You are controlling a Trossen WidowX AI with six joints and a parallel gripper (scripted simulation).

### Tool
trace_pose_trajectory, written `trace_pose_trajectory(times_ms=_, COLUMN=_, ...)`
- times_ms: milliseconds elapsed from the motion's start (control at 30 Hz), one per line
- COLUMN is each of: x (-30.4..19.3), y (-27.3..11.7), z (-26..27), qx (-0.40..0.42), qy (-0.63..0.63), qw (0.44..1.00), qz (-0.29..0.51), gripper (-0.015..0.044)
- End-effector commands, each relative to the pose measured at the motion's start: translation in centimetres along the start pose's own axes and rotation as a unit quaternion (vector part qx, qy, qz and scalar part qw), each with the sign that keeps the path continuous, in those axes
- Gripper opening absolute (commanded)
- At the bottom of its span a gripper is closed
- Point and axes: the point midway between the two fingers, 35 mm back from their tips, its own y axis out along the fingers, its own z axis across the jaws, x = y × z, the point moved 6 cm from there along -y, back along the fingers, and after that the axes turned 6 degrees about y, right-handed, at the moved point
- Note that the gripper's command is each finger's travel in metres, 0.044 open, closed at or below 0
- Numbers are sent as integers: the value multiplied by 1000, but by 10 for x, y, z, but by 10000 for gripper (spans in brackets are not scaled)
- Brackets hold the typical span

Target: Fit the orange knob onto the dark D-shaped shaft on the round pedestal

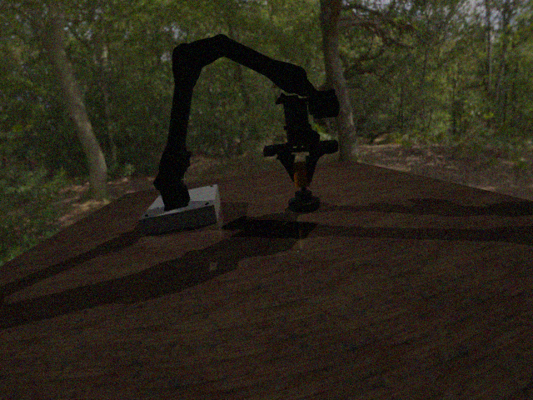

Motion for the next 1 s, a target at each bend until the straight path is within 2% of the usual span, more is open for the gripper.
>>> trace_pose_trajectory(times_ms=0, x=0, y=1, z=0, qx=-1, qy=-2, qw=1000, qz=1, gripper=0)
trace_pose_trajectory(times_ms=600, x=2, y=-3, z=-2, qx=-1, qy=-2, qw=1000, qz=1, gripper=0)
trace_pose_trajectory(times_ms=833, x=3, y=-6, z=-4, qx=-1, qy=-101, qw=995, qz=1, gripper=0)
trace_pose_trajectory(times_ms=967, x=5, y=-6, z=-6, qx=-1, qy=-106, qw=994, qz=1, gripper=0)
